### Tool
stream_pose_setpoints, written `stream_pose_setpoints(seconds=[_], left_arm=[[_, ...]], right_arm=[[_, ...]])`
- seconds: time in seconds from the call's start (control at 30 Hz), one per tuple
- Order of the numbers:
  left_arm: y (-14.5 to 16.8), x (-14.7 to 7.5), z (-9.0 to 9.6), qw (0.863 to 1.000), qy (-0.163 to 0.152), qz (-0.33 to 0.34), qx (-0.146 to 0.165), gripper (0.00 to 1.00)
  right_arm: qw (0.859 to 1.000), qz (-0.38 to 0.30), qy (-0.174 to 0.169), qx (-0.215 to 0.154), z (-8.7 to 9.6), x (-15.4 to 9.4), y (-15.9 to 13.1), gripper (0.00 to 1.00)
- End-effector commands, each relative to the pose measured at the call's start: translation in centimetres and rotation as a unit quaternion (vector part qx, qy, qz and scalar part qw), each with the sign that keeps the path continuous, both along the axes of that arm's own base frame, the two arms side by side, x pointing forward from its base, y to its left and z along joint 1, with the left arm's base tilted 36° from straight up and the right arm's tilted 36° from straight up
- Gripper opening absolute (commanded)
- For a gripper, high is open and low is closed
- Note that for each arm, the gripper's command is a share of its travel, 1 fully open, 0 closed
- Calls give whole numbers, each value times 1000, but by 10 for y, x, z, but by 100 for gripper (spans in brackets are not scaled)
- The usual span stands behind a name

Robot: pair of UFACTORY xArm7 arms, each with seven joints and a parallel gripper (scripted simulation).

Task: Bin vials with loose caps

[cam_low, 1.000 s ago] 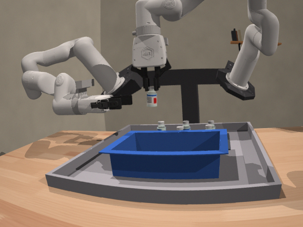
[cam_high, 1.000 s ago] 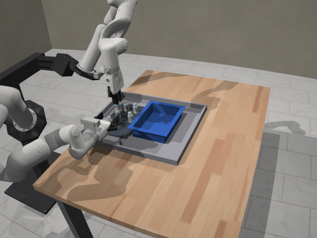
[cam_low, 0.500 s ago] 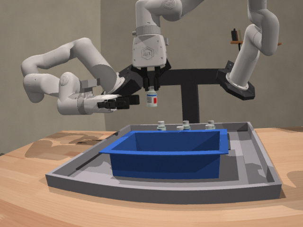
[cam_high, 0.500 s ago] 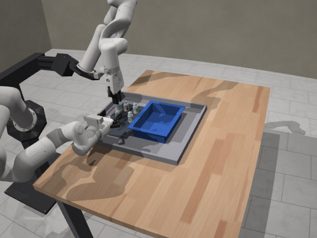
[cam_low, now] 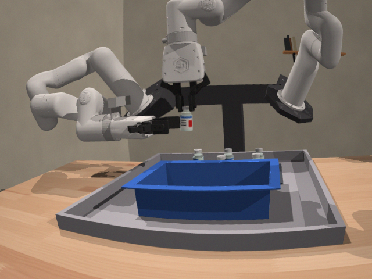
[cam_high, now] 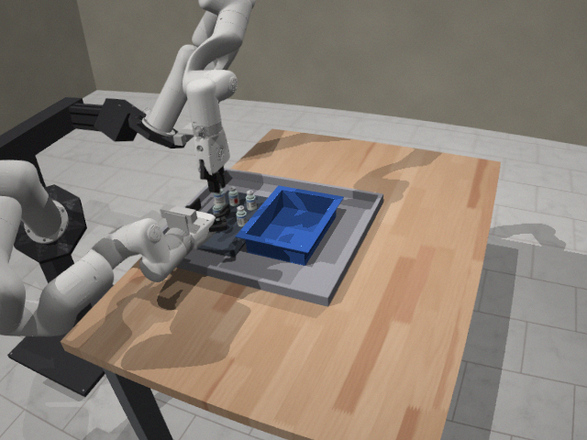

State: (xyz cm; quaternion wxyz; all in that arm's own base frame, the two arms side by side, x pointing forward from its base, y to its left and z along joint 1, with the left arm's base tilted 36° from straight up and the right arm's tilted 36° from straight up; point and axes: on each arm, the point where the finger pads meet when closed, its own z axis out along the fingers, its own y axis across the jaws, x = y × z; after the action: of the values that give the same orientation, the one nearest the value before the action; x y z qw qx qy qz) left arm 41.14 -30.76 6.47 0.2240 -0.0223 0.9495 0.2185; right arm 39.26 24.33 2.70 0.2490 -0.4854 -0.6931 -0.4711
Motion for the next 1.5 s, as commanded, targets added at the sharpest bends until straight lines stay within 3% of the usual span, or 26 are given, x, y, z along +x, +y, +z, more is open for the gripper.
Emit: stream_pose_setpoints(seconds=[0.0, 0.63, 1.27, 1.3, 1.47], left_arm=[[-3, 0, 2, 1000, -1, -2, -2, 23], [-3, -1, 2, 1000, -1, -2, -2, 23], [-3, -1, 2, 1000, -1, -2, -2, 23], [-3, -1, 2, 1000, -1, -2, -2, 23], [-3, -1, 2, 1000, -1, -2, -2, 23]], right_arm=[[1000, 1, -2, 1, -4, 1, 12, 100], [1000, 1, -1, 2, -15, 5, 35, 100], [1000, 1, -2, 1, -16, 6, 35, 100], [1000, 1, -2, 1, -15, 5, 33, 0], [1000, 1, -2, 1, -15, 5, 34, 0]])
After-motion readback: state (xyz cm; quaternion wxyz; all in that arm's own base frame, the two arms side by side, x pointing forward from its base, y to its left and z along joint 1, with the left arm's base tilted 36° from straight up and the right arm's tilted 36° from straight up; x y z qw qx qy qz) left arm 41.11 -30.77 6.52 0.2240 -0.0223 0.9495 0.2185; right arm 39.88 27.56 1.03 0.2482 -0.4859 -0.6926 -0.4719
